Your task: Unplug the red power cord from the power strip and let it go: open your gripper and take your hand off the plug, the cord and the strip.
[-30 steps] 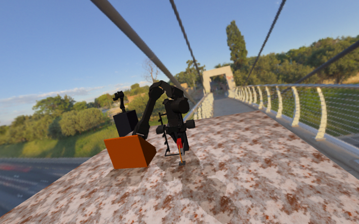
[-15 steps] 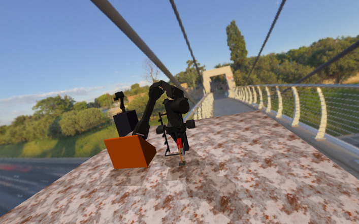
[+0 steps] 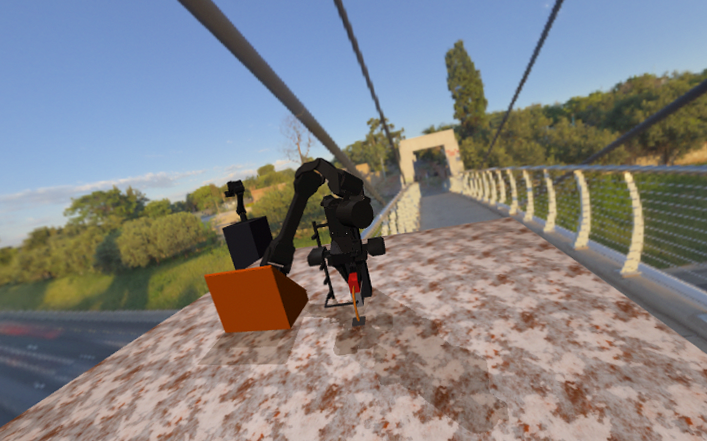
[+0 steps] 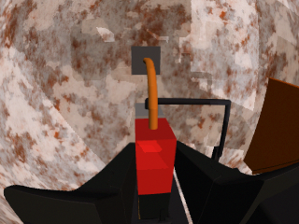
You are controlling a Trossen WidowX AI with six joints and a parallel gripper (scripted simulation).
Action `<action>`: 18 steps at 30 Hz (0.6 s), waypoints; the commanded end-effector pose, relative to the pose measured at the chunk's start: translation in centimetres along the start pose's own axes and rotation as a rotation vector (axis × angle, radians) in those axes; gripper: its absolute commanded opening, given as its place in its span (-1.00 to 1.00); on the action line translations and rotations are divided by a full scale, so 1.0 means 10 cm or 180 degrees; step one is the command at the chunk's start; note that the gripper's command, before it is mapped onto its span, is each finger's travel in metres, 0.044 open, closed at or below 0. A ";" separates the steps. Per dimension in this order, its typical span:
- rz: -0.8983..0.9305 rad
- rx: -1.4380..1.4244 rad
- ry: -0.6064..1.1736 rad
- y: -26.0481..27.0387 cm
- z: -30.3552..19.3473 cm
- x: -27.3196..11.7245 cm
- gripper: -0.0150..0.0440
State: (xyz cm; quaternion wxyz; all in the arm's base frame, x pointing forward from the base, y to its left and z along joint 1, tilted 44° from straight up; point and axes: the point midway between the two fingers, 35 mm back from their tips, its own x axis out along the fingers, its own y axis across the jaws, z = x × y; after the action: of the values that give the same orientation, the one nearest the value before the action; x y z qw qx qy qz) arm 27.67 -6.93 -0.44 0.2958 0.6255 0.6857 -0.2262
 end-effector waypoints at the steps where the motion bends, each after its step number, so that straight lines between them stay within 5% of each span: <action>1: 0.0033 -0.0011 -0.0175 0.01 0.27 -0.08 -0.49; 18: 0.0040 -0.0006 -0.0179 -0.02 0.54 -0.13 -0.49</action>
State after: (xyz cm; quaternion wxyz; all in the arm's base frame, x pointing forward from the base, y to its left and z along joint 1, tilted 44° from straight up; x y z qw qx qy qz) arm 28.09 -8.93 -2.15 0.2947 0.6252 0.6866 -0.2253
